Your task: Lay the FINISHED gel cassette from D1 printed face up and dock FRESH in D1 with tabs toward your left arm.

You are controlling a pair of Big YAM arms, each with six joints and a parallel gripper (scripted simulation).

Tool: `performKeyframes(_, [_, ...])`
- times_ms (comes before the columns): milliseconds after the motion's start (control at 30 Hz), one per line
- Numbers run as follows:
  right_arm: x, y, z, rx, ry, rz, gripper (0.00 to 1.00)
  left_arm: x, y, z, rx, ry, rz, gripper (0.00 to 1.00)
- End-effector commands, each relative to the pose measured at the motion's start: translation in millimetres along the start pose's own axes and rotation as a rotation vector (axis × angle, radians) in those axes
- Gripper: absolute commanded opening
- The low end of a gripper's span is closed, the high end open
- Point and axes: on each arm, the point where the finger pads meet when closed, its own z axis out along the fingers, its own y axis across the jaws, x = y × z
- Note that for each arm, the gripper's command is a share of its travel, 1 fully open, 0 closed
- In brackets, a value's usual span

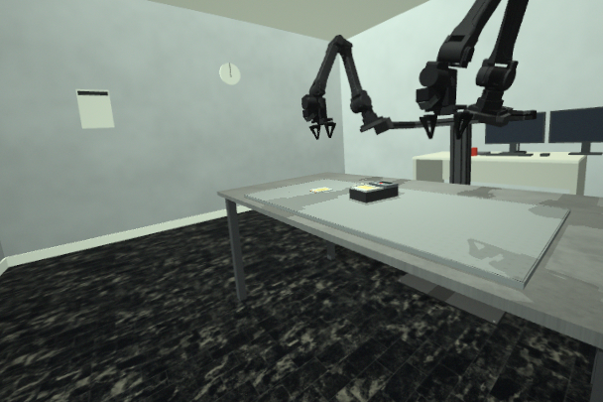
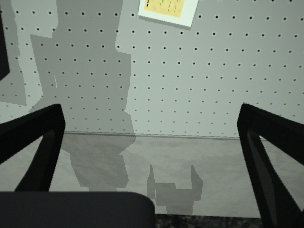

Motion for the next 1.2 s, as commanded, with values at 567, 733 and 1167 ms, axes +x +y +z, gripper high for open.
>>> performKeyframes(567, [-17.1,-8.7,-9.0,0.002,-0.028,0.013,1.0,43.7,64.8,-28.5,-0.046,0.0,-0.194,0.98])
performKeyframes(733, [-17.1,-8.7,-9.0,0.002,-0.028,0.013,1.0,37.9,73.8,-29.6,-0.046,0.0,-0.194,1.0])
performKeyframes(1167, [-17.1,-8.7,-9.0,0.002,-0.028,0.013,1.0,37.9,73.8,-29.6,-0.046,0.0,-0.194,1.0])
